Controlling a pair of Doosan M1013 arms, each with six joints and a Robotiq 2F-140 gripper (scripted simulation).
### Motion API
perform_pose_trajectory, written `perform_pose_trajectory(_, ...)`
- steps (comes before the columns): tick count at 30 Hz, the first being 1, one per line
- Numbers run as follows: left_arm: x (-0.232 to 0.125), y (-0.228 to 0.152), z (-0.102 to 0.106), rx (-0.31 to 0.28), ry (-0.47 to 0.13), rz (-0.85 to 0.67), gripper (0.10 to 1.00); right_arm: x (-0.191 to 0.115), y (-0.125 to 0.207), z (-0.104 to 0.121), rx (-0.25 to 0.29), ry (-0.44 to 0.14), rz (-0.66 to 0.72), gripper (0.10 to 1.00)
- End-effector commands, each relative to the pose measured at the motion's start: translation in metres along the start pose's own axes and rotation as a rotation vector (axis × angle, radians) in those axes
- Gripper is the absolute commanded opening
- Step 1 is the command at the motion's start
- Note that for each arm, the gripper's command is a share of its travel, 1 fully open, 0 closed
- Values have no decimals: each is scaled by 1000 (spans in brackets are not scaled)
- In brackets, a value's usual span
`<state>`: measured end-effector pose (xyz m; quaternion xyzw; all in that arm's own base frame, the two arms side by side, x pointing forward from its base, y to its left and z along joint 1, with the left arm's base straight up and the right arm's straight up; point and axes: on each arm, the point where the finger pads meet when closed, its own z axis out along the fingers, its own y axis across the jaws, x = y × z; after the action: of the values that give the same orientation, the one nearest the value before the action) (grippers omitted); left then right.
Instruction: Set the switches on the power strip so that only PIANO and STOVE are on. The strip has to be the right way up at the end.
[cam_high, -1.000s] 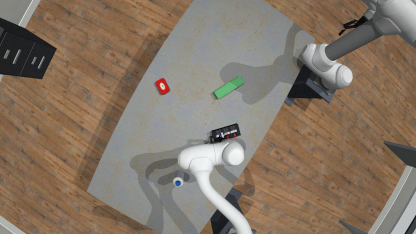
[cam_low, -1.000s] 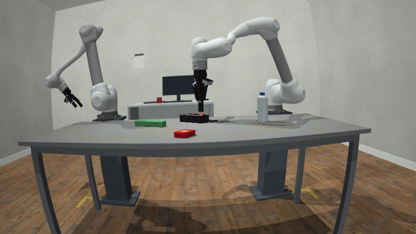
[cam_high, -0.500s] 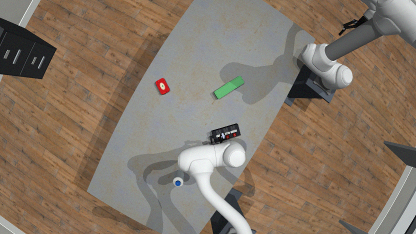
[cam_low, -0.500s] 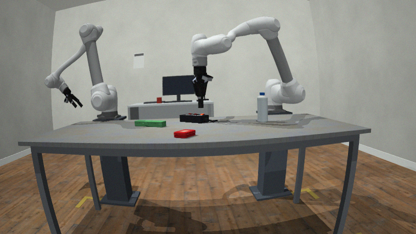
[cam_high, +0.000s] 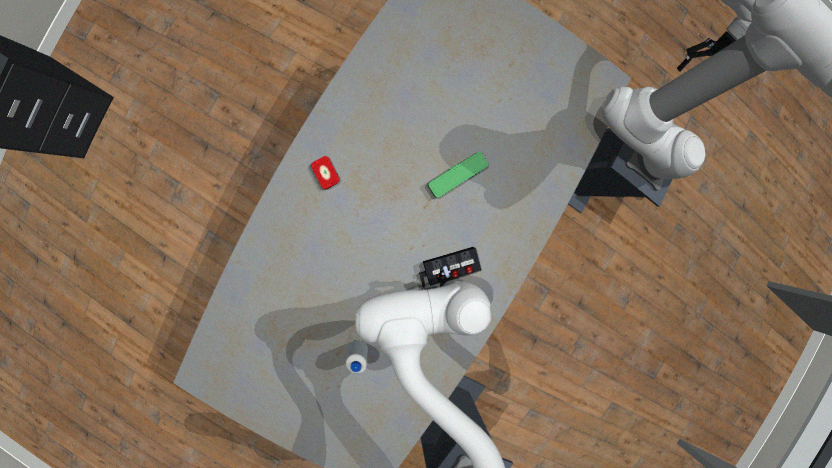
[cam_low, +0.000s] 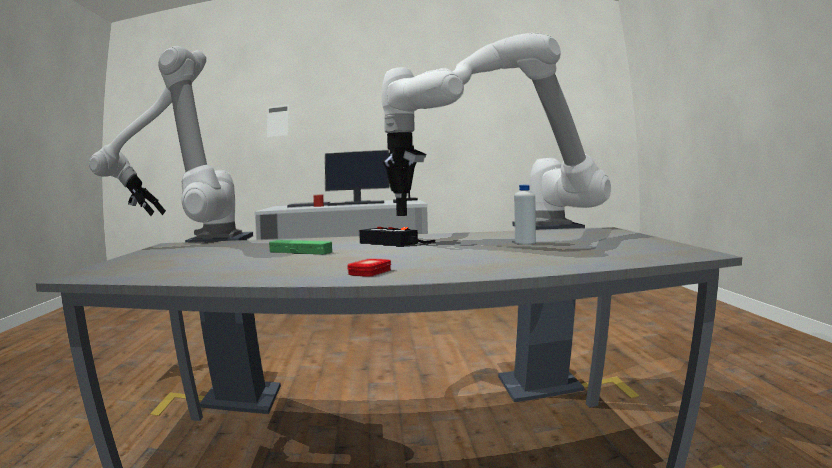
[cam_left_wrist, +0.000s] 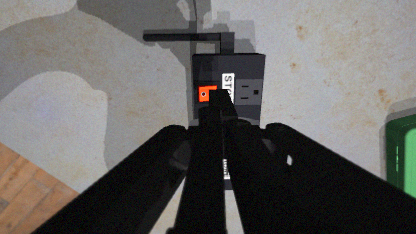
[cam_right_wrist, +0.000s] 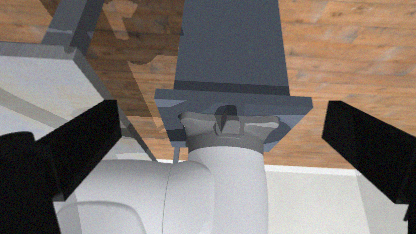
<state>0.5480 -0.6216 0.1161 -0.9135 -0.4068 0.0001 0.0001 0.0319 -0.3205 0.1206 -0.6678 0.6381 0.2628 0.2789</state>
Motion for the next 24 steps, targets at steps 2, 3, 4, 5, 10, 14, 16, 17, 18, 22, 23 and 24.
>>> perform_pose_trajectory(2,-3,0,-2,-2,0,0,99,0,0,-1,0,1,0,1000)
perform_pose_trajectory(3,-3,0,-2,-2,0,0,99,0,0,-1,0,1,0,1000)
perform_pose_trajectory(4,-3,0,-2,-2,0,0,99,0,0,-1,0,1,0,1000)
perform_pose_trajectory(5,-10,0,-4,-2,0,0,99,0,0,-1,0,1,0,1000)
perform_pose_trajectory(10,-45,-1,-15,-2,0,0,99,0,0,-1,0,1,0,1000)
perform_pose_trajectory(14,-46,-1,-15,-2,0,0,99,0,0,-1,0,1,0,1000)
perform_pose_trajectory(16,-46,-1,-15,-2,0,0,99,0,0,-1,0,1,0,1000)
perform_pose_trajectory(17,-46,-1,-15,-2,0,0,99,0,0,-1,0,1,0,1000)
perform_pose_trajectory(18,-46,-1,-15,-2,0,0,99,0,0,-1,0,1,0,1000)
perform_pose_trajectory(22,-46,-1,-15,-2,0,0,99,0,0,-1,0,1,0,1000)
perform_pose_trajectory(23,-46,-1,-15,-2,0,0,99,0,0,-1,0,1,0,1000)
perform_pose_trajectory(24,-46,-1,-15,-2,0,0,99,0,0,-1,0,1,0,1000)
